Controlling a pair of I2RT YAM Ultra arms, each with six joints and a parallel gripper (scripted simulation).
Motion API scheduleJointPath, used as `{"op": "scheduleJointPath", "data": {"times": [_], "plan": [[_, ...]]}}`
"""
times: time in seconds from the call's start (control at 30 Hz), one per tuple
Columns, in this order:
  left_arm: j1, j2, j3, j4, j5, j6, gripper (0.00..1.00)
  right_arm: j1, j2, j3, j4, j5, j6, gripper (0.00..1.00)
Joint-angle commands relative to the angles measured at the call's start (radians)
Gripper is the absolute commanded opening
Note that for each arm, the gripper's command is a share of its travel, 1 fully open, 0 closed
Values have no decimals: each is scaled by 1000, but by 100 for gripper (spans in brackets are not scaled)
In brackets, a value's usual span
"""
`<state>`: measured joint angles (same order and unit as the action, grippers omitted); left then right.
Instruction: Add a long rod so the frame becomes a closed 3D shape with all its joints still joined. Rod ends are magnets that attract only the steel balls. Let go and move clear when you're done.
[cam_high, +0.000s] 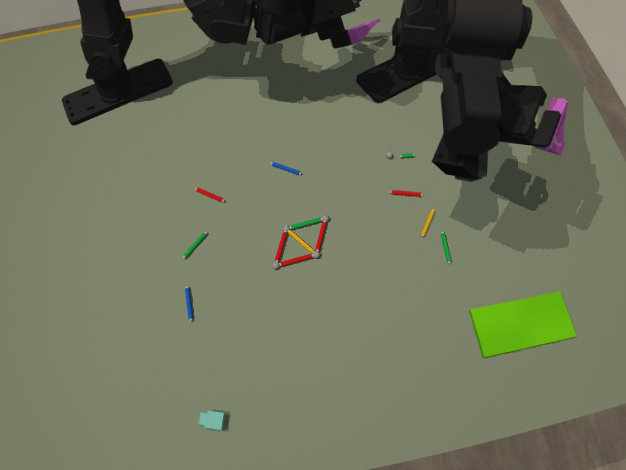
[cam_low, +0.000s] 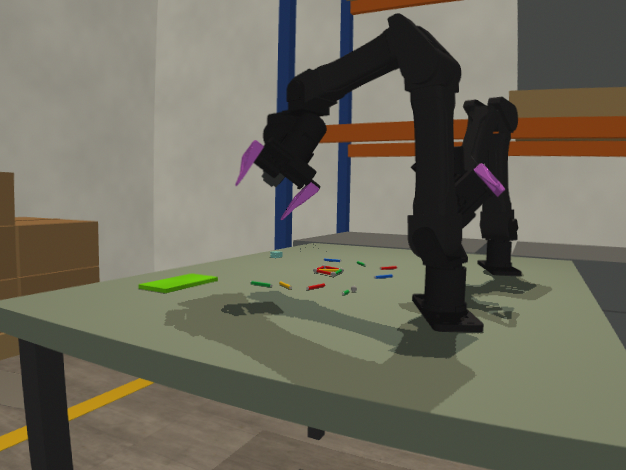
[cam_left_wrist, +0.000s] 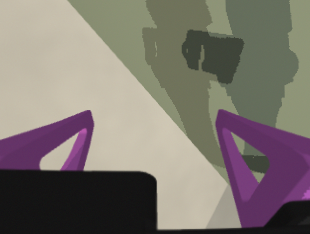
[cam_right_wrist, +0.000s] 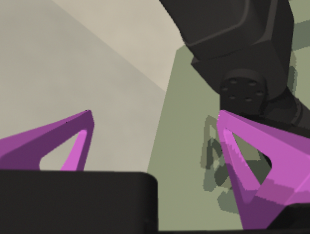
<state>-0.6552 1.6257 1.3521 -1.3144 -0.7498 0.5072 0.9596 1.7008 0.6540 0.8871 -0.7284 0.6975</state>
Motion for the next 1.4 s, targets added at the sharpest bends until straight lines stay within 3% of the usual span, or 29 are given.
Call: {"op": "scheduleJointPath", "data": {"times": [0.0,0.53,0.7,0.87,1.13,1.37], "plan": [[0,-17,15,6,-11,-7,100,0,-8,7,-5,-1,-4,100],[0,-17,15,6,-11,-7,100,0,-8,7,-5,-1,-4,100],[-5,-31,-18,46,87,-40,100,20,-20,-21,-54,-36,-89,100],[-13,-145,-109,116,271,-122,100,-47,-48,-17,-283,152,-169,100],[-7,-337,-278,217,412,-185,100,-142,-46,33,-528,313,-261,100],[-8,-563,-474,321,593,-296,100,-329,-41,108,-803,484,-351,100]]}}
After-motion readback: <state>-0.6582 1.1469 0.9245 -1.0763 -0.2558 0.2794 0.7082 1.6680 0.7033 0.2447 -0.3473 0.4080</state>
